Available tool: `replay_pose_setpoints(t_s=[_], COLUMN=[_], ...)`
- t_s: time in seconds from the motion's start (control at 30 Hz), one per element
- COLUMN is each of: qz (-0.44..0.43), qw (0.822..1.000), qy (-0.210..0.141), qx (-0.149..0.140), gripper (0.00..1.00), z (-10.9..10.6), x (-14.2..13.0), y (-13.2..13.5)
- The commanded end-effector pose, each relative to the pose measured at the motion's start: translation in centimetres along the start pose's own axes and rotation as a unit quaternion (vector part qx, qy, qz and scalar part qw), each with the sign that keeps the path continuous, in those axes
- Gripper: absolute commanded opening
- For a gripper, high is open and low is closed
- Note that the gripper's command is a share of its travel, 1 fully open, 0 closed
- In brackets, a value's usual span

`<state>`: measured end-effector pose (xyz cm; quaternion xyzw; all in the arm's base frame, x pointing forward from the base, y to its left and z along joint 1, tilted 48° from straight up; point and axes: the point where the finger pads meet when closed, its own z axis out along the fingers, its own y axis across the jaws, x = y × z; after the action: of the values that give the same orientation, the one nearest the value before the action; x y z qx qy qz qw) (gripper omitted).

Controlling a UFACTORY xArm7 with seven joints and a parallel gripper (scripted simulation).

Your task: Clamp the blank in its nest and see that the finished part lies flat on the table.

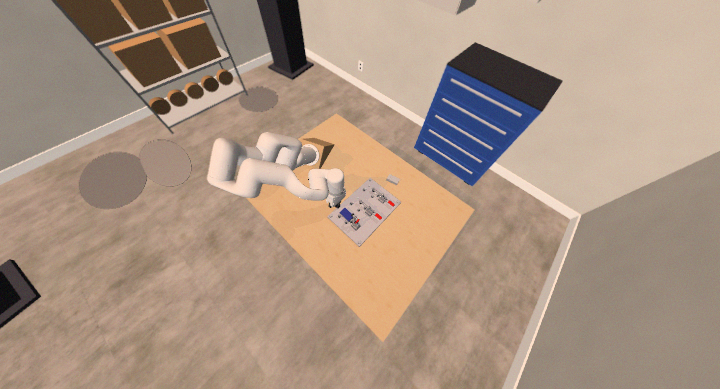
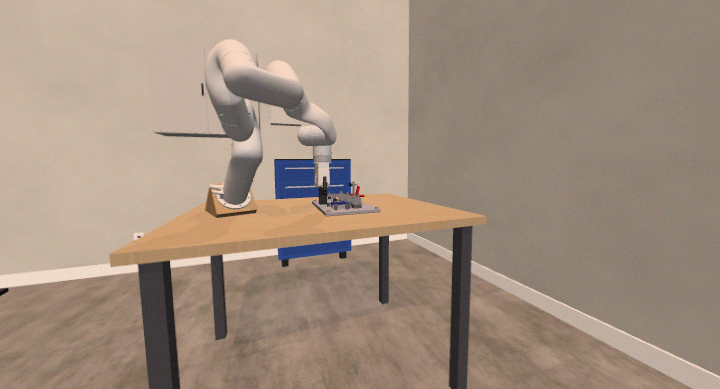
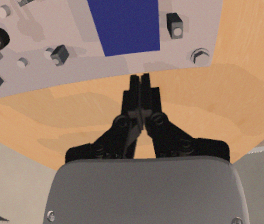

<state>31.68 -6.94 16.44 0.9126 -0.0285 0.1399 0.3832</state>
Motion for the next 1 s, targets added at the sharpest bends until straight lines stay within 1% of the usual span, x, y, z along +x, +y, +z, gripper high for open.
replay_pose_setpoints(t_s=[0.0,0.17,0.97], qz=[0.000,0.000,0.000], qw=[1.000,1.000,1.000], qy=[0.003,0.003,0.003], qx=[0.001,0.001,0.001], gripper=[0.00,0.00,0.00], z=[-1.98,-2.51,-2.41], x=[0.15,0.15,0.15], y=[-0.05,-0.05,-0.05])
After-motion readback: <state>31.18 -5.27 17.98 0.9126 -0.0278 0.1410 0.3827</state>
